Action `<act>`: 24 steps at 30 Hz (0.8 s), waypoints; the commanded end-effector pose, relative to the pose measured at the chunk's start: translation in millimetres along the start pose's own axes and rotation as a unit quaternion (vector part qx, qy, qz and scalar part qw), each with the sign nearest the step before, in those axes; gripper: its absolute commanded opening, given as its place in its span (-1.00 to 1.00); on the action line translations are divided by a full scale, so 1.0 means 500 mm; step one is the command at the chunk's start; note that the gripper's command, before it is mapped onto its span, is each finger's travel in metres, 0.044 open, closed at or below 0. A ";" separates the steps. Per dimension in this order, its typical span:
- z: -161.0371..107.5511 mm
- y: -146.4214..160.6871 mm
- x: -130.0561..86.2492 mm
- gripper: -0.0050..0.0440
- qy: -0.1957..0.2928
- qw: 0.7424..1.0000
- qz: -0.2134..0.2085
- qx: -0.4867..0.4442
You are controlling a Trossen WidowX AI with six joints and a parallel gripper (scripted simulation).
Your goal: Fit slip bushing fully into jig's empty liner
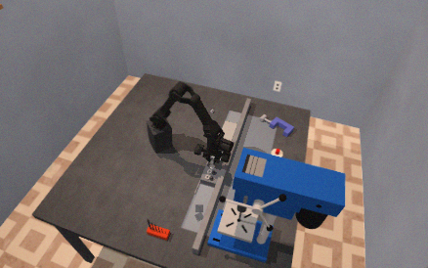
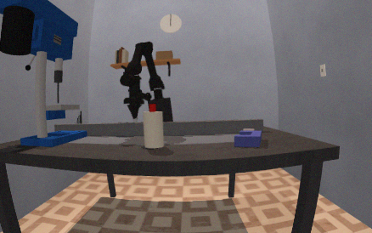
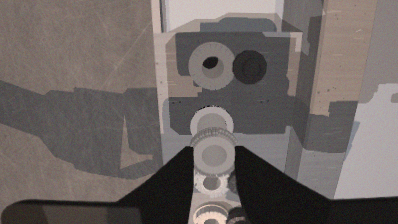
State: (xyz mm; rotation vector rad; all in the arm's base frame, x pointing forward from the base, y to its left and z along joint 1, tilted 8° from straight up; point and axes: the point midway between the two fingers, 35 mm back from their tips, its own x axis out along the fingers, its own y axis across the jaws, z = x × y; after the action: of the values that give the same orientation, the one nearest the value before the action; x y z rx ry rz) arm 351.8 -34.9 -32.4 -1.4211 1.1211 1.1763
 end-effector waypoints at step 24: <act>-0.003 -0.007 0.059 -1.00 0.000 1.000 0.000 -0.001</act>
State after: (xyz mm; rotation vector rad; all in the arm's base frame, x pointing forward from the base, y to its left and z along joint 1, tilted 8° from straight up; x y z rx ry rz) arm 355.4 -36.8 -57.8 -1.4173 1.1265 1.1818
